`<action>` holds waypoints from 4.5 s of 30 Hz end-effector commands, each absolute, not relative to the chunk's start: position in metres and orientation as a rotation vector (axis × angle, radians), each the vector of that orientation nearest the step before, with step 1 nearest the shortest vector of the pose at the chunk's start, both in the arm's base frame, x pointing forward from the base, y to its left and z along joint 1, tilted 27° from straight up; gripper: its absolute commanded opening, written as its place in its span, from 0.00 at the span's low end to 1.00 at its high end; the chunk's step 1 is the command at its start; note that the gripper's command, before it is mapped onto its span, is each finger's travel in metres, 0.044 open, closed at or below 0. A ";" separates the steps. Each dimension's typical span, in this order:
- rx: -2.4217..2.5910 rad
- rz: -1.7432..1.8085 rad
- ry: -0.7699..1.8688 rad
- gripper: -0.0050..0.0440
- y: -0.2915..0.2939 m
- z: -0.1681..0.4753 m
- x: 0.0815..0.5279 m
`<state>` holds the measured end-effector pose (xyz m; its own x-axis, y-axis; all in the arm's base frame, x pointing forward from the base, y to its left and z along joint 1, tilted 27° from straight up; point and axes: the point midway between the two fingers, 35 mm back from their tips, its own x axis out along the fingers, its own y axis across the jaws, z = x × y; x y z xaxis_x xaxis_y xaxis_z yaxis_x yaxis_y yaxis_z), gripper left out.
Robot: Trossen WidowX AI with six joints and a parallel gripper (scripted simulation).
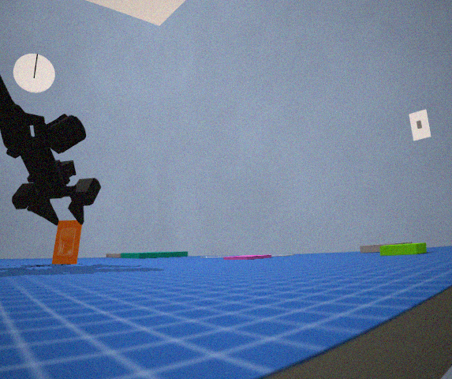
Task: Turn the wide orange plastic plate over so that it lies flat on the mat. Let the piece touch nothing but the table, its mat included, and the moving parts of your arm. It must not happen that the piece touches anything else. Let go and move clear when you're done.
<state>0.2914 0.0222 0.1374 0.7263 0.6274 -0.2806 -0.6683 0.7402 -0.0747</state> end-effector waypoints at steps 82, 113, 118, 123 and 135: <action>-0.266 0.692 0.431 0.70 0.001 0.129 0.276; -0.318 0.679 0.563 0.70 -0.006 0.115 0.270; -0.311 0.677 0.569 0.70 -0.007 0.111 0.268; -0.313 0.678 0.564 0.70 -0.006 0.113 0.268; -0.313 0.678 0.563 0.70 -0.006 0.113 0.268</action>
<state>0.2658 -0.0040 0.1078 0.6291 0.5091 -0.5874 -0.6676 0.7410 -0.0727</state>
